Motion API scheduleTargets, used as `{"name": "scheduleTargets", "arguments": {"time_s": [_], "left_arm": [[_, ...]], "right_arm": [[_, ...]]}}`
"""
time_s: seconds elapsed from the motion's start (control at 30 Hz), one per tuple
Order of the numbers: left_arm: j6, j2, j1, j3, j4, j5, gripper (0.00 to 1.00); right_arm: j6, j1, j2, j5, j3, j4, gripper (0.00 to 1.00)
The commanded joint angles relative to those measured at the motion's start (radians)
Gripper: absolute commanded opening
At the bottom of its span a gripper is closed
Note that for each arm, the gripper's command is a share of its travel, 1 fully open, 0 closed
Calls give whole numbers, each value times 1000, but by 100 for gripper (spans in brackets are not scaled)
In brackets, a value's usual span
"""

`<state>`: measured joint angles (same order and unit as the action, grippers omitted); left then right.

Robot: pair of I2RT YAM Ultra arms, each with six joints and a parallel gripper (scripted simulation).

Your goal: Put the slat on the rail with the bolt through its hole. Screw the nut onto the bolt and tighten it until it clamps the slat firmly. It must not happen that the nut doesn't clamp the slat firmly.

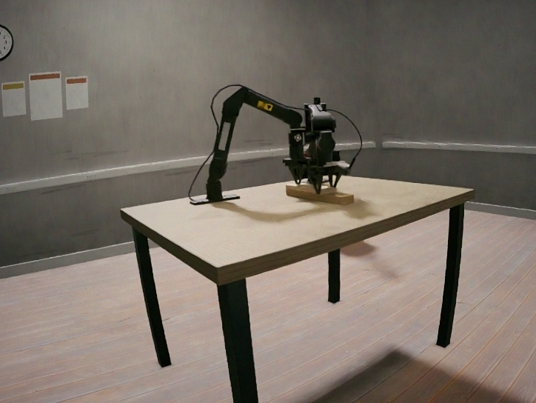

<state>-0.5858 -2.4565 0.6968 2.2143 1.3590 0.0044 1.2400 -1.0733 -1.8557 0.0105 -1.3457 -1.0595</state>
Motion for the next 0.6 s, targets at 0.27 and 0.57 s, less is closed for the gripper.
{"name": "scheduleTargets", "arguments": {"time_s": [0.27, 0.57], "left_arm": [[0, 10, 0, 5, 0, 0, 72], [0, 10, 0, 5, 0, 0, 72]], "right_arm": [[-292, 4, 3, -6, -11, 9, 12], [-606, 9, -2, -9, -19, 9, 12]]}}
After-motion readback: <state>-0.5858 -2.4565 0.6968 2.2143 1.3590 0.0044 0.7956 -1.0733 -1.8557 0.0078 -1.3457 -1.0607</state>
